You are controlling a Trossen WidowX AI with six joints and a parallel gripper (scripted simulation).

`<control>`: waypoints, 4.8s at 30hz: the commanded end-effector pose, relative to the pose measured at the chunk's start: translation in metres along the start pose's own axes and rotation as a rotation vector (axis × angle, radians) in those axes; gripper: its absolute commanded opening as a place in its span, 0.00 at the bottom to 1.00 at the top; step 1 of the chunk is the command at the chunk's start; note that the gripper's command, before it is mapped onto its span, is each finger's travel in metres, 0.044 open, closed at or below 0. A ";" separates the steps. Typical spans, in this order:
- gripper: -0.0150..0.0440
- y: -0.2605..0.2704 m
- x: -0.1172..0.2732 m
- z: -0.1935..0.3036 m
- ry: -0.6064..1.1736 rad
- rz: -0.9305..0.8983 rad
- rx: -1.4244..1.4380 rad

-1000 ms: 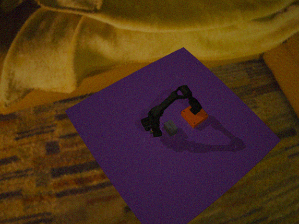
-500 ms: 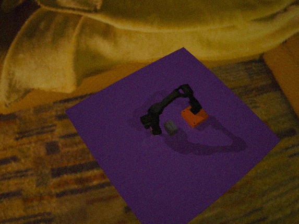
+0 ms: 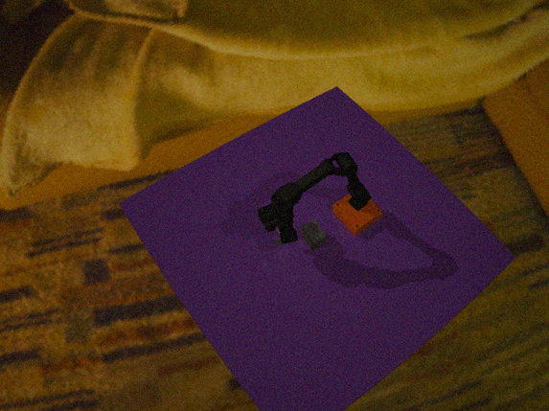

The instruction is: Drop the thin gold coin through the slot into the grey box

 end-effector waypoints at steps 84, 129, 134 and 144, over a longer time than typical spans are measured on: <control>0.25 0.007 0.026 0.084 0.005 0.000 -1.227; 0.25 0.004 0.020 0.122 0.010 0.009 -1.227; 0.25 0.004 0.019 0.122 0.010 0.009 -1.227; 0.25 0.004 0.015 0.124 0.010 0.009 -1.228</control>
Point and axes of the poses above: the point midway between the two fingers, 35 mm back from their tips, its own x axis back along the fingers, its own y axis across the jaws, z = x × y, the point moved 5 cm from there along x, back along the fingers, and after that the axes turned 5 degrees about -x, right-handed, at the moved point
